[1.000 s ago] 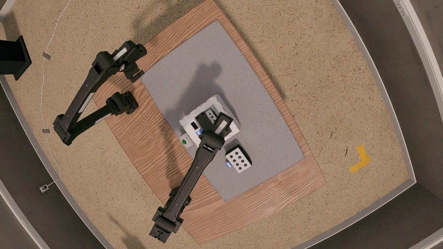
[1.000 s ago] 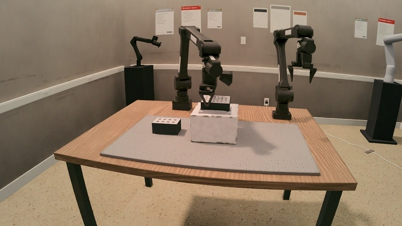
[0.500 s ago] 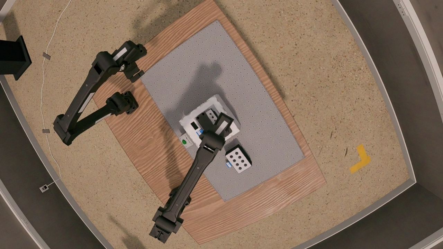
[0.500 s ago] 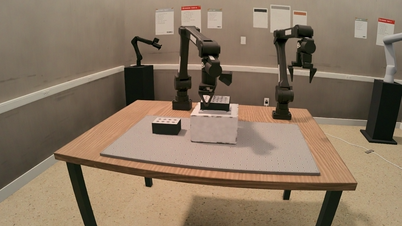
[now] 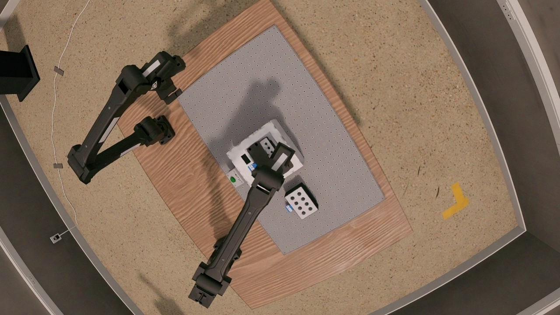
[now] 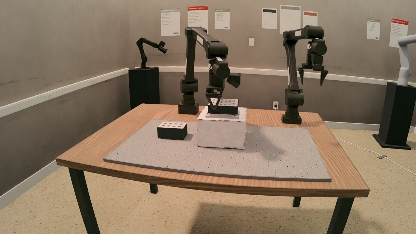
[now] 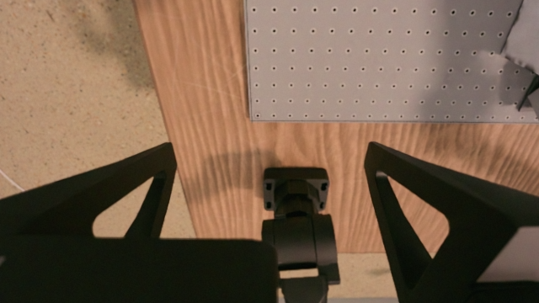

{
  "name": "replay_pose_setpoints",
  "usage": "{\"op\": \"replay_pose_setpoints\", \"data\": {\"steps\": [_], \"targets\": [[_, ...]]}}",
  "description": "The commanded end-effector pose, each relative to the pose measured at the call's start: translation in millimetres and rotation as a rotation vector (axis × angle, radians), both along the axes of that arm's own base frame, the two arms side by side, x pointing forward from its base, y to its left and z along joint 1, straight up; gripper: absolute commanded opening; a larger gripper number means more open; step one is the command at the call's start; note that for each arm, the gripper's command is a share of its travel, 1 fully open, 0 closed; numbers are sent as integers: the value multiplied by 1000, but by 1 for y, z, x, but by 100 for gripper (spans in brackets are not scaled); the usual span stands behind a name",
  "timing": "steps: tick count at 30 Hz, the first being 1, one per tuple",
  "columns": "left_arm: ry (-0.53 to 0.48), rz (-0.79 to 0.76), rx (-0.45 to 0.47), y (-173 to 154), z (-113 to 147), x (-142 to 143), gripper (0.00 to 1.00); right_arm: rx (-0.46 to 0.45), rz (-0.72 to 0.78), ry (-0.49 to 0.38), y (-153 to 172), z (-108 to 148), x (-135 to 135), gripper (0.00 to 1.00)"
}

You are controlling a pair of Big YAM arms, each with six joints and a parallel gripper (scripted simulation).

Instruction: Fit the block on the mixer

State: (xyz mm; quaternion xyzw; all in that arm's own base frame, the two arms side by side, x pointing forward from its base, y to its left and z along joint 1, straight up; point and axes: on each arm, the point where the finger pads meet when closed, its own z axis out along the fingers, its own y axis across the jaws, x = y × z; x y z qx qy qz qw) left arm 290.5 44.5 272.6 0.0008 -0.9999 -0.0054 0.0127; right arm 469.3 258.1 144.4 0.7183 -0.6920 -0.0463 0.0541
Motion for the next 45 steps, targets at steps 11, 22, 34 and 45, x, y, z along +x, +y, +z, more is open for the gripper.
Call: {"op": "replay_pose_setpoints", "data": {"steps": [11,22,34,45], "targets": [[-22,-1,6,-2,9,0,100,19,-8,-37,3,14,9,0],[-3,-1,4,-3,2,-3,100,33,-16,-92,3,51,15,0],[-29,-1,8,-2,12,3,100,61,-5,-102,1,61,18,0],[-51,-1,11,-1,21,8,100,86,-13,-140,8,69,25,0]]}}
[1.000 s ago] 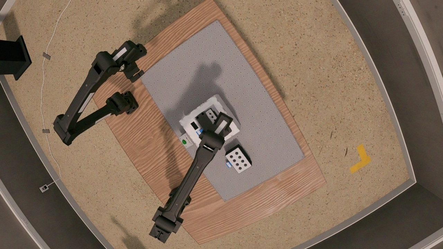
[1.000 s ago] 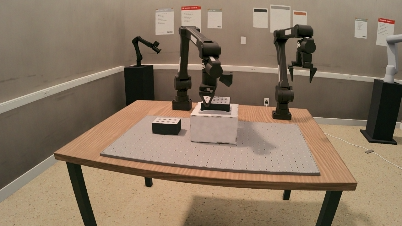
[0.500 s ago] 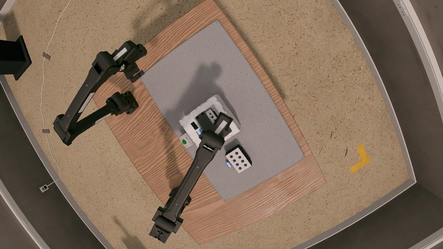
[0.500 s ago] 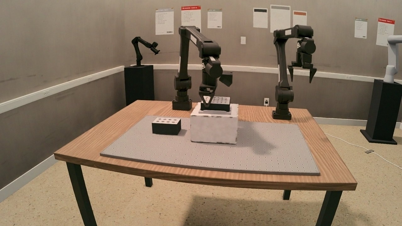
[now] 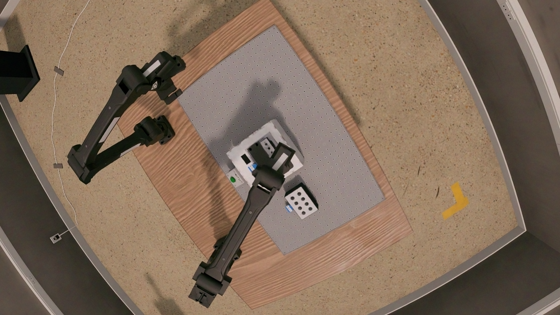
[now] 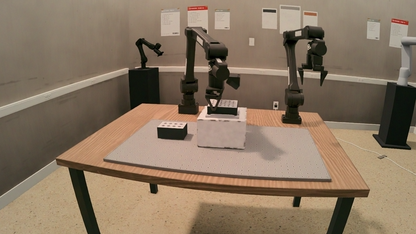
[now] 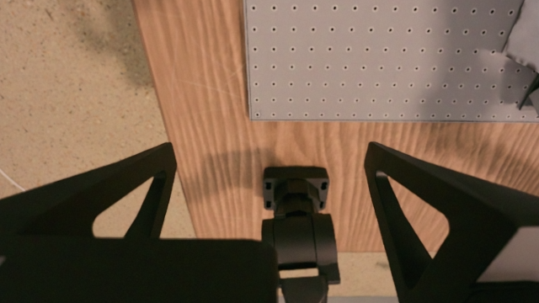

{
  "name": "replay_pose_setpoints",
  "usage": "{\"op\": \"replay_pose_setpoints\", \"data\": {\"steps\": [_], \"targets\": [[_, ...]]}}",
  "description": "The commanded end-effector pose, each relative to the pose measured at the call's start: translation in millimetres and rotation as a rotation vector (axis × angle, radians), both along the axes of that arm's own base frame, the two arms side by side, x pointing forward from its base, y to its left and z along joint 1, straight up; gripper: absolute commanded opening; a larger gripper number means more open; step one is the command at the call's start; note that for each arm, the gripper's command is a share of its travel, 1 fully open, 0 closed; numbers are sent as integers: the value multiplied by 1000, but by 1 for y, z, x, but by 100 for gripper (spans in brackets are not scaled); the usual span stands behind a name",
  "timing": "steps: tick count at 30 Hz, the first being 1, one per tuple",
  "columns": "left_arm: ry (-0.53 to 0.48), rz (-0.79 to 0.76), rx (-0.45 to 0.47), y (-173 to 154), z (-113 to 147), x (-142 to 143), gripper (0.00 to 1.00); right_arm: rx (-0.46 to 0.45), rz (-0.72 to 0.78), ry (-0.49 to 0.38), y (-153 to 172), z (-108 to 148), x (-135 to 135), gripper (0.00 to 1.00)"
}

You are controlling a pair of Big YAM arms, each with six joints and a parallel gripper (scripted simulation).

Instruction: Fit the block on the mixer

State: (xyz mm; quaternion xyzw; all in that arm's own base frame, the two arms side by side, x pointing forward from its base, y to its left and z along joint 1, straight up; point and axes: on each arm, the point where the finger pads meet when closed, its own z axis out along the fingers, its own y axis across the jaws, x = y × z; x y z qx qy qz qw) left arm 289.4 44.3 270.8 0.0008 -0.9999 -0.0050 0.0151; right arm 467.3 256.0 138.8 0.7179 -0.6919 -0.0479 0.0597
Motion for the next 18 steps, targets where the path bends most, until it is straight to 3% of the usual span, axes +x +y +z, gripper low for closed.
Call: {"op": "replay_pose_setpoints", "data": {"steps": [1,9,18], "targets": [[-56,-1,12,-1,24,9,100,92,-13,-150,12,74,26,0],[-62,-1,13,-1,26,10,100,84,13,-133,24,77,15,0],[-45,-1,11,-2,20,7,100,91,-8,-151,15,78,25,0]]}}
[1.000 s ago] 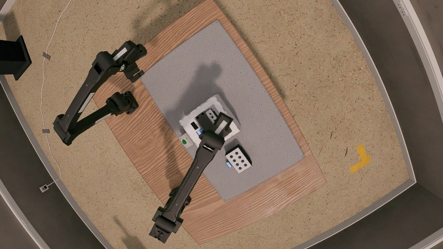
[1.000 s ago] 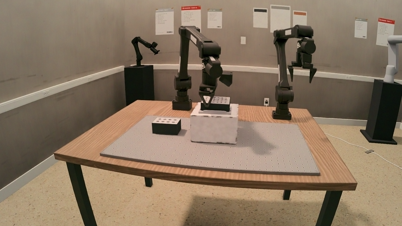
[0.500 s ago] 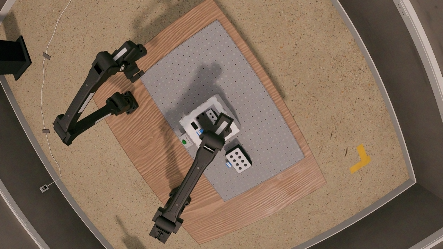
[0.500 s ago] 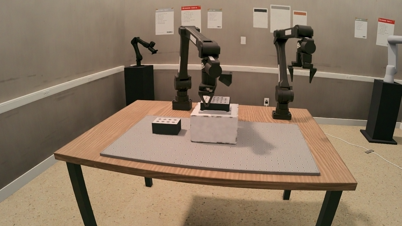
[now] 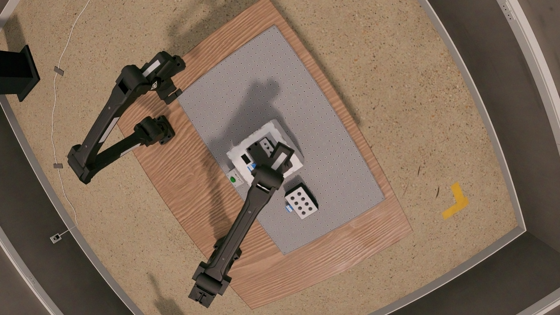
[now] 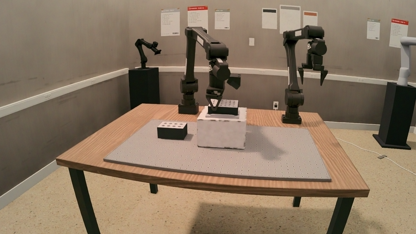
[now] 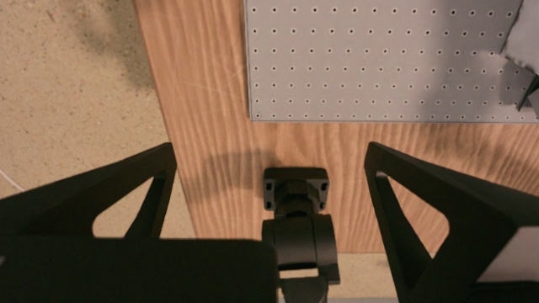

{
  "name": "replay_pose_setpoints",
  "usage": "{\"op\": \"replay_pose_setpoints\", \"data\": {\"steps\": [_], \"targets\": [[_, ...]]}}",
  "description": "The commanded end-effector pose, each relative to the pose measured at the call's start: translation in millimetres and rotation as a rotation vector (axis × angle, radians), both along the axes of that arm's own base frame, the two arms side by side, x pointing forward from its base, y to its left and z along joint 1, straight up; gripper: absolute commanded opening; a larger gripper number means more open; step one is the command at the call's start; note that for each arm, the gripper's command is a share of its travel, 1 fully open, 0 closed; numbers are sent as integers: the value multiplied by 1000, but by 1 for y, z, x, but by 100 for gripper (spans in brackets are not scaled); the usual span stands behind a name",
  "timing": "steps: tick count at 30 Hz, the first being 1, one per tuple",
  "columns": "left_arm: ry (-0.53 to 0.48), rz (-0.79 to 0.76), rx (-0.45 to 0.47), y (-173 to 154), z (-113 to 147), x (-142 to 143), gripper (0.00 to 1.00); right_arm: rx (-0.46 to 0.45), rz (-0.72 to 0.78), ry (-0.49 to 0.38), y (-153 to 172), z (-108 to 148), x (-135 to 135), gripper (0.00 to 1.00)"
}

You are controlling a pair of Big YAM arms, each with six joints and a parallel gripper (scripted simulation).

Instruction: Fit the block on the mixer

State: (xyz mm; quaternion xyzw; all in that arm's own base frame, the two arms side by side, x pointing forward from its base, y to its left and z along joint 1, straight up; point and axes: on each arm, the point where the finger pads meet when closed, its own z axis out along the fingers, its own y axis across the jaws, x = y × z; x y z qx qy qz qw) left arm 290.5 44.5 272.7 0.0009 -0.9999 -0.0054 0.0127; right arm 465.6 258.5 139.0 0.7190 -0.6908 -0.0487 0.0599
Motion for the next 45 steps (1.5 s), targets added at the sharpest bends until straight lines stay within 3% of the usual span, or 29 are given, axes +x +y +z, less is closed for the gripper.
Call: {"op": "replay_pose_setpoints", "data": {"steps": [1,19,27,45], "targets": [[-36,-1,9,-2,16,5,100,90,-15,-153,11,78,28,0],[8,-2,3,-3,0,-4,100,81,-6,-138,13,77,23,0],[-19,-2,6,-3,11,2,100,81,12,-138,21,76,18,0],[-47,-2,9,-2,23,9,100,79,-4,-140,5,76,28,0]]}}
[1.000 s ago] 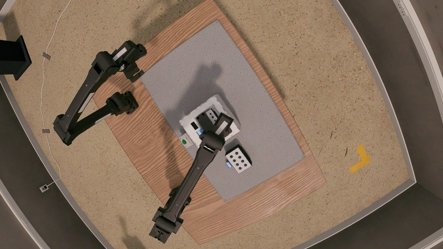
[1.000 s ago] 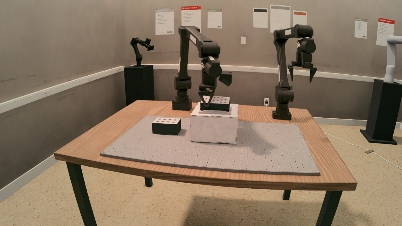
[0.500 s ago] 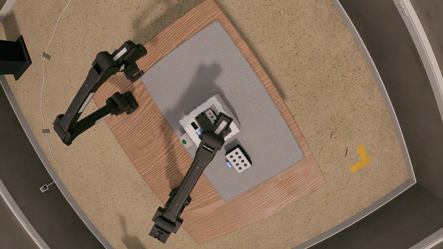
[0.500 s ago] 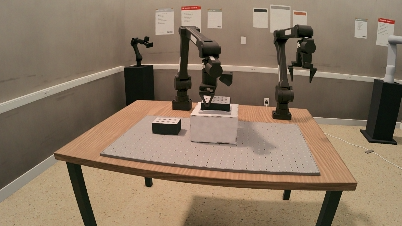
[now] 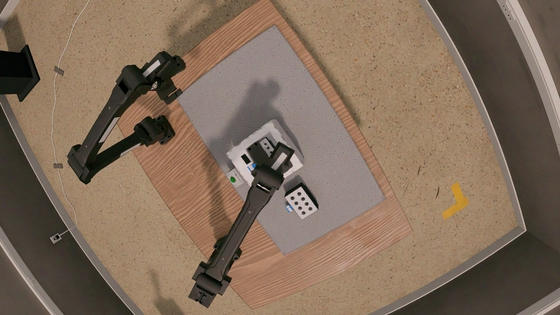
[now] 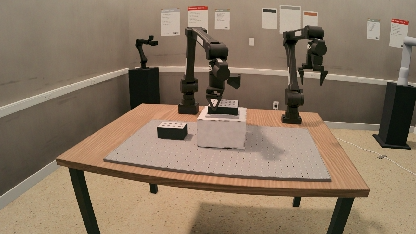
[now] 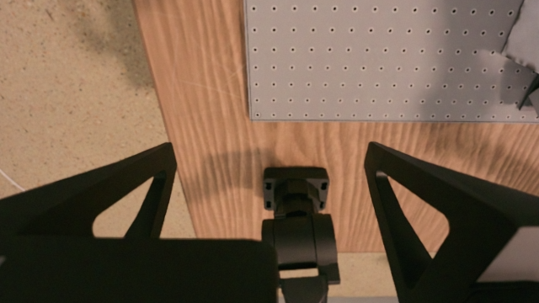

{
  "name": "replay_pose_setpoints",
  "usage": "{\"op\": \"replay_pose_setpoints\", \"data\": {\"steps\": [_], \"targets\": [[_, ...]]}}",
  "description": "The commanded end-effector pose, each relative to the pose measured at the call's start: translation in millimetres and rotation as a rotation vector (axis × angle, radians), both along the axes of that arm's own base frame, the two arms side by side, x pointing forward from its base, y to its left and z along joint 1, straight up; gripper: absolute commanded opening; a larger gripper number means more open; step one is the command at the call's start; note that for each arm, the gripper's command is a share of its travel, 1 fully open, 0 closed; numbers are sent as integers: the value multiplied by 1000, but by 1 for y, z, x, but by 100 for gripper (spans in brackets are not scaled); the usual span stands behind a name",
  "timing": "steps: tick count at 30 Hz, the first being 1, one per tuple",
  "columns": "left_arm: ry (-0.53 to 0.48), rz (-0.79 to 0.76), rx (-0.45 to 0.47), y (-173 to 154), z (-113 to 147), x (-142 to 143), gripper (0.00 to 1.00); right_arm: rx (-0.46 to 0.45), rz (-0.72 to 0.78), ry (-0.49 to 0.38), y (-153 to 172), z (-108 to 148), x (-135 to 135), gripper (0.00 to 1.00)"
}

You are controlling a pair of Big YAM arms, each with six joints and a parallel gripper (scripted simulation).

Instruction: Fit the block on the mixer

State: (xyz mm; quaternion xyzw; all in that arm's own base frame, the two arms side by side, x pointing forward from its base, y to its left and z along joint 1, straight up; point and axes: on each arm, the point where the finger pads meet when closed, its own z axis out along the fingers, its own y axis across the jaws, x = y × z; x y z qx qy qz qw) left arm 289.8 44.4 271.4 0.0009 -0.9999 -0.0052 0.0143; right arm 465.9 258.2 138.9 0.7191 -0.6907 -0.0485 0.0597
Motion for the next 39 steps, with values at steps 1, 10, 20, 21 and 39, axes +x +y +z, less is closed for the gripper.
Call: {"op": "replay_pose_setpoints", "data": {"steps": [1,10,20,21,39], "targets": [[-51,-2,10,-2,24,10,100,79,-5,-139,5,76,28,0],[-37,-3,8,-3,19,7,100,79,7,-139,11,75,24,0],[0,-3,3,-4,5,-1,100,80,22,-138,19,75,20,0],[0,-3,3,-4,5,-1,100,80,22,-138,19,75,20,0],[1,-4,2,-4,5,0,100,78,-7,-140,5,74,28,0]]}}
